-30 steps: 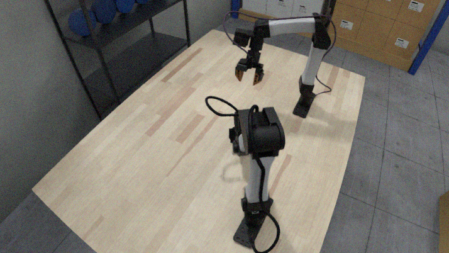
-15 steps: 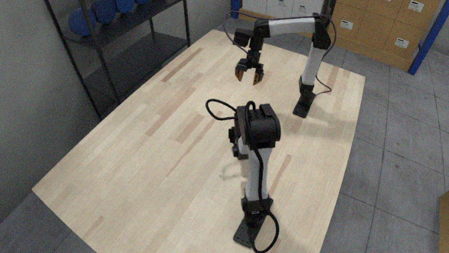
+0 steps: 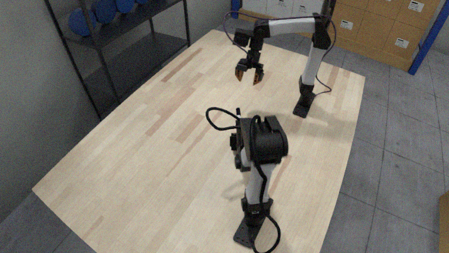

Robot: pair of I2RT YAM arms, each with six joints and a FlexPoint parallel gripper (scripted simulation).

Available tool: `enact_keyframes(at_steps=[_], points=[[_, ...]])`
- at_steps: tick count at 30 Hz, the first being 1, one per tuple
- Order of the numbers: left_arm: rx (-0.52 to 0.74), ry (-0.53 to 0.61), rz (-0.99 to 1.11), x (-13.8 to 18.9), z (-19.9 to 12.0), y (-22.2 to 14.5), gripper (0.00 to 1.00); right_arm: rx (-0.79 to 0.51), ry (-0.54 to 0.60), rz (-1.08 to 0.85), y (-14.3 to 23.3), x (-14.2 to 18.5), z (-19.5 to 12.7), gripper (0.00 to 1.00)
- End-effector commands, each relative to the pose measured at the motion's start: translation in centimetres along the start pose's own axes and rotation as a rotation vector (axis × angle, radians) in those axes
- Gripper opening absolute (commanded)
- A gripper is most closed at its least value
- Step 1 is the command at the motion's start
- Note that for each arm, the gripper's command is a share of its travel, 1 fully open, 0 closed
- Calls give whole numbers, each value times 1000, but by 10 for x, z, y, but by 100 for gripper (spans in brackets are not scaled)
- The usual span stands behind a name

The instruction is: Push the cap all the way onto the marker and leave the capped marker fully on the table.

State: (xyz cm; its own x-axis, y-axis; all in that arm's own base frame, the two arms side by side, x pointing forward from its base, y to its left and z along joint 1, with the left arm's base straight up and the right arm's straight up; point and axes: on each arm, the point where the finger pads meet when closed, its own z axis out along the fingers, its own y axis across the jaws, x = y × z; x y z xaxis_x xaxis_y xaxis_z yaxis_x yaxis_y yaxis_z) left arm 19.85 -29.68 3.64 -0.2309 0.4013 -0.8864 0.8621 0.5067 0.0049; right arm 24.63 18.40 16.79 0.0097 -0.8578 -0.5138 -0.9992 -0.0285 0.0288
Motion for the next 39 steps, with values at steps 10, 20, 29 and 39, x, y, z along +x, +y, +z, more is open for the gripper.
enact_keyframes(at_steps=[10, 20, 29, 39], points=[[2, -13, 9, -2, -43, 3, 65, 7, -13, -20, 1, -6, -8, 65], [-19, 0, 6, -8, -63, 9, 65, 70, -10, 34, -7, -9, -10, 65], [-79, 25, -17, -11, -80, 27, 65, 187, 12, 261, -9, -12, 1, 65], [-355, -143, -106, -92, -152, 112, 65, 353, 41, 564, 8, -26, 23, 65]])
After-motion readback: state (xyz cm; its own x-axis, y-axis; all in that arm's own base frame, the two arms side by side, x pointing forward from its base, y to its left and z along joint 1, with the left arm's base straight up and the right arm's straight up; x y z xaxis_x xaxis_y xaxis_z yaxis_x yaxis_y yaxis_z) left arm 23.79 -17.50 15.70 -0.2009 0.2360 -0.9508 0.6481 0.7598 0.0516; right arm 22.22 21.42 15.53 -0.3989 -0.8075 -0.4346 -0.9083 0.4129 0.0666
